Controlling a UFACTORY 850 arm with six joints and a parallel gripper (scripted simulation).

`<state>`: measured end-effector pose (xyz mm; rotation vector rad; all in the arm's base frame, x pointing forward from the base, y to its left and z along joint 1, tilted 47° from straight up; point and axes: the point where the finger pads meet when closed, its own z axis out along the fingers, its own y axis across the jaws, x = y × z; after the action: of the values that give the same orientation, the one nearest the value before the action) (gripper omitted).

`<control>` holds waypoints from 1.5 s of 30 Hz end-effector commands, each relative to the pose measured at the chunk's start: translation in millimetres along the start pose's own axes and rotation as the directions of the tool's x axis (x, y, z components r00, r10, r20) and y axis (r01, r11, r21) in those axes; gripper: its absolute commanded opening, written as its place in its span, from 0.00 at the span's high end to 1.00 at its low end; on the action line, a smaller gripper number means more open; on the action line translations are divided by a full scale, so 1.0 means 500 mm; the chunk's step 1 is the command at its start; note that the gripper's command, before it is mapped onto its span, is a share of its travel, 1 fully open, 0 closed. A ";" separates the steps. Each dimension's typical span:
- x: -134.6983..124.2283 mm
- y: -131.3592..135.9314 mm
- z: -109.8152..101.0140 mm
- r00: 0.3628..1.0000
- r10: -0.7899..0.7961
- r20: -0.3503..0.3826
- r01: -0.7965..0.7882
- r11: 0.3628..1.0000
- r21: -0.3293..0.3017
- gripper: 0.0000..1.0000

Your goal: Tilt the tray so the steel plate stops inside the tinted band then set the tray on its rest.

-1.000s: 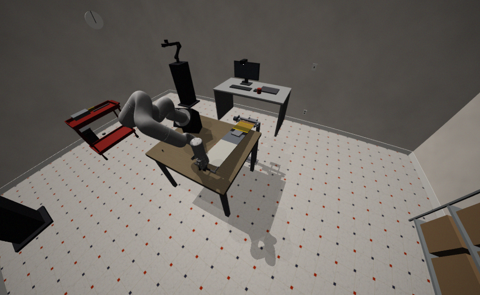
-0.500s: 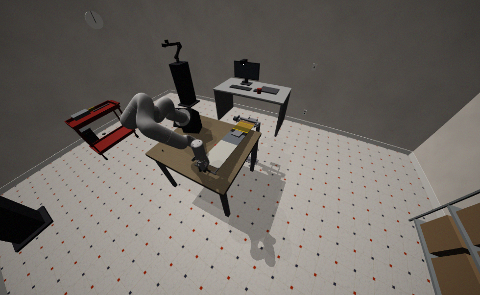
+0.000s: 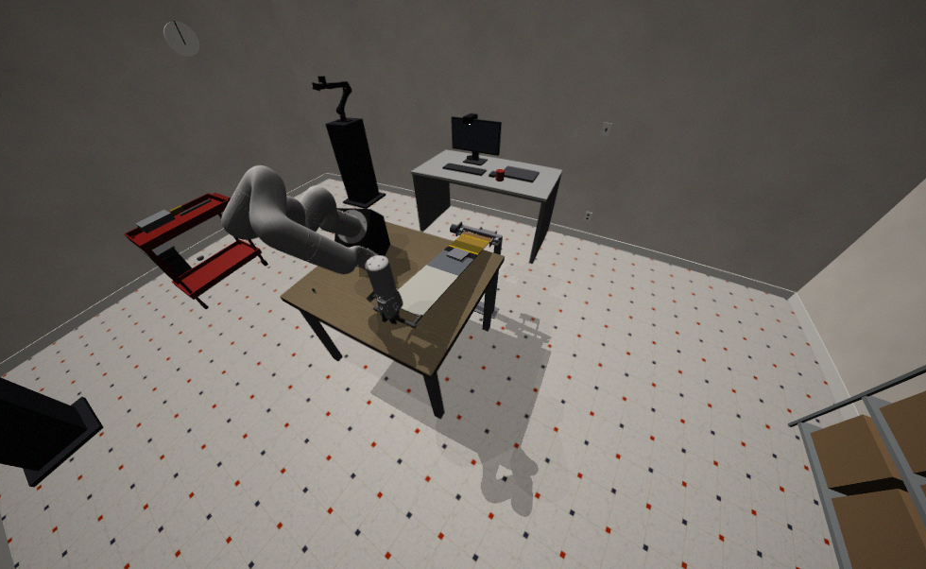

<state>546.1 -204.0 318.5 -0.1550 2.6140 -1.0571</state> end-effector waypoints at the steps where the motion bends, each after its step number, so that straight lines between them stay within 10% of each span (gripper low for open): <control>1: 0.000 -0.011 0.075 1.000 -0.001 -0.002 0.001 1.000 0.000 1.00; 25: 0.000 -0.013 0.100 1.000 -0.001 -0.002 0.001 1.000 0.000 1.00; 31: 0.000 0.006 -0.036 1.000 -0.001 -0.002 0.001 1.000 0.000 1.00; 36: 0.000 -0.012 0.087 1.000 -0.001 -0.002 0.001 1.000 0.000 1.00; 45: 0.000 -0.013 0.098 1.000 -0.001 -0.002 0.001 1.000 0.000 1.00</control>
<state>561.3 -241.1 289.4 -0.1552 2.6181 -1.0580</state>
